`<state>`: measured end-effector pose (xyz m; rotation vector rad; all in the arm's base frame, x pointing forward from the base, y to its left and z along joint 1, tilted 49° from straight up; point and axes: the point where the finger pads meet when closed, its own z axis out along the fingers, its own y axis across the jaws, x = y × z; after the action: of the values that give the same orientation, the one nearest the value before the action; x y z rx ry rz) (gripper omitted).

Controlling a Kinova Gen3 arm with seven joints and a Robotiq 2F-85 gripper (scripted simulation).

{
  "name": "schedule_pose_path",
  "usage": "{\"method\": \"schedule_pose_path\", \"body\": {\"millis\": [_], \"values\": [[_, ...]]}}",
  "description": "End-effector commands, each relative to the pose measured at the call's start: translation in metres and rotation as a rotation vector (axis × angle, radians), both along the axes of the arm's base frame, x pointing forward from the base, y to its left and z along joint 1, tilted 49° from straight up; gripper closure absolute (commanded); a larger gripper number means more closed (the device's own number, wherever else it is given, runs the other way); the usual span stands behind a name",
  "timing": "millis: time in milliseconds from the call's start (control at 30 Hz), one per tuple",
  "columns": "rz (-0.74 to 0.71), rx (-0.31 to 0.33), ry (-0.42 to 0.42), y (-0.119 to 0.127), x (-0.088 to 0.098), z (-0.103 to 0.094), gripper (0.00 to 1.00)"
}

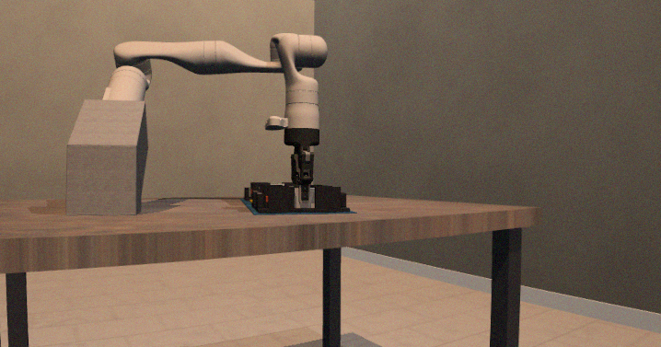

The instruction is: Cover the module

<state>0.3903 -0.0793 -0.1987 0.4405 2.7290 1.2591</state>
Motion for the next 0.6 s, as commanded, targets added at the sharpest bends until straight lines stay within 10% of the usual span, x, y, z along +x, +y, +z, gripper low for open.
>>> {"method": "schedule_pose_path", "body": {"millis": [0, 200, 233, 567], "values": [[-0.001, -0.001, -0.001, -0.0010, 0.0003, 0.0004, 0.30], [-0.001, -0.001, -0.001, -0.0010, 0.0003, 0.0004, 0.30], [-0.001, -0.001, -0.001, -0.0010, 0.0003, 0.0004, 1.00], [-0.001, -0.001, -0.001, -0.0010, 0.0003, 0.0004, 1.00]]}}
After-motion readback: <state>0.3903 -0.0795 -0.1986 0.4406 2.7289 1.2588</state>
